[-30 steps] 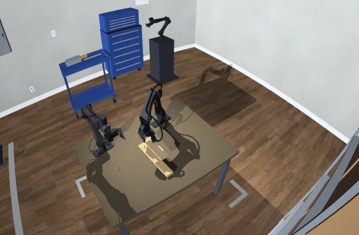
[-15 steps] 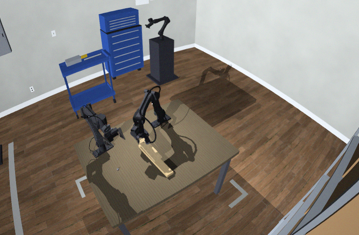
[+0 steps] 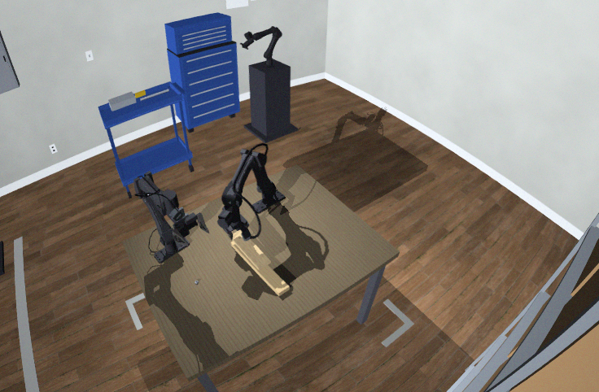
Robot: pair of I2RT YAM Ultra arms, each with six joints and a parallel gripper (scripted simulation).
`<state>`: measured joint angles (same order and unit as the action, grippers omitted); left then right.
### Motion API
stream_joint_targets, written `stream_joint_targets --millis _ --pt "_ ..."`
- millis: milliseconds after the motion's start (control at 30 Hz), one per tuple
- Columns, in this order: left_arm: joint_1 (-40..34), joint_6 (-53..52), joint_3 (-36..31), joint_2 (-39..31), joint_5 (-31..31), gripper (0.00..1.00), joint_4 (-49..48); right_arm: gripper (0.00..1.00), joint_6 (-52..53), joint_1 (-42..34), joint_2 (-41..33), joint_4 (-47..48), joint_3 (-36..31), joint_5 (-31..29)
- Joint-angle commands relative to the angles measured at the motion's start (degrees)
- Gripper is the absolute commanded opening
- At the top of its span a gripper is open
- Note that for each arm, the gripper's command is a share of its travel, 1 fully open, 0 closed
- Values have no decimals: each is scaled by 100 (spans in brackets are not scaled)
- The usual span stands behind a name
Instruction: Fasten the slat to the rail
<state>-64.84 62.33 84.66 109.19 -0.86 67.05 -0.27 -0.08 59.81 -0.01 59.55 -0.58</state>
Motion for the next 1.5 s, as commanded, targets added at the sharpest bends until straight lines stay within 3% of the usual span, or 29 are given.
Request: stream_joint_targets --millis 0,1467 --pt "12 61 137 -56 86 72 -57 100 27 7 5 29 74 57" --pt "10 59 -204 41 86 72 -531 100 27 7 5 29 74 57"
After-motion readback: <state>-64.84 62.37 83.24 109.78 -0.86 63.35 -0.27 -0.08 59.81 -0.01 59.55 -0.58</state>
